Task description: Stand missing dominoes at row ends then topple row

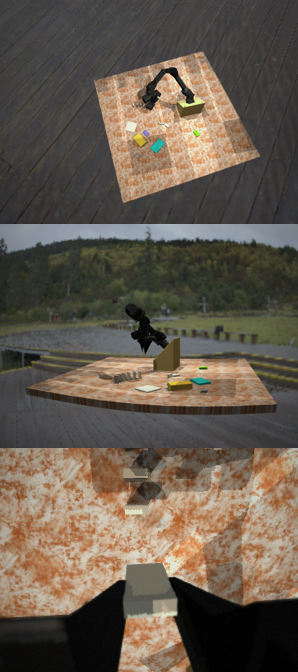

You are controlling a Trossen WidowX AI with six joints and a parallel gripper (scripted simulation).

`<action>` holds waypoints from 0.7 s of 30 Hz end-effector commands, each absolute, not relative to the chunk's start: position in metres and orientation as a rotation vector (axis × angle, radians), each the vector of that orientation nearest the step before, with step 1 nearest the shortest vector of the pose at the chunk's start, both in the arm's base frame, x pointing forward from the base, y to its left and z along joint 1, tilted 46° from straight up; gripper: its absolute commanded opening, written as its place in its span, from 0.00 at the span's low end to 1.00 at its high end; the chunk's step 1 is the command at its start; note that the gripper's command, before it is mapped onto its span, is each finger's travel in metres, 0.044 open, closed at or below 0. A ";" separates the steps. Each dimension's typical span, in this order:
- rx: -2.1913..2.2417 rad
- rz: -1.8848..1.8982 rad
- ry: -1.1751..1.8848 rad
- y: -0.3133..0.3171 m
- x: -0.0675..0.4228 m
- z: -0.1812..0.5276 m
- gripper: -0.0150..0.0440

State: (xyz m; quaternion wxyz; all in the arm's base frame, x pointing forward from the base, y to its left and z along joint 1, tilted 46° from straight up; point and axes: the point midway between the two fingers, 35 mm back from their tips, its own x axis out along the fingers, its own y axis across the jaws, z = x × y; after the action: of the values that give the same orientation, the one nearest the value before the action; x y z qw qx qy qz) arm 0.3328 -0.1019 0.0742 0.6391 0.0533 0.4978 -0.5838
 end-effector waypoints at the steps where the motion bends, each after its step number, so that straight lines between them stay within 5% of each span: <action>1: 0.138 -1.344 1.131 -0.104 0.335 0.067 0.44; 21: 0.134 -1.347 1.128 -0.190 0.312 -0.018 0.44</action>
State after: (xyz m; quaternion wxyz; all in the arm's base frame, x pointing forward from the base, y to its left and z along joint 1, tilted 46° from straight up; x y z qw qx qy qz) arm 0.3239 -0.1727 0.0003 0.6427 0.0662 0.4886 -0.5864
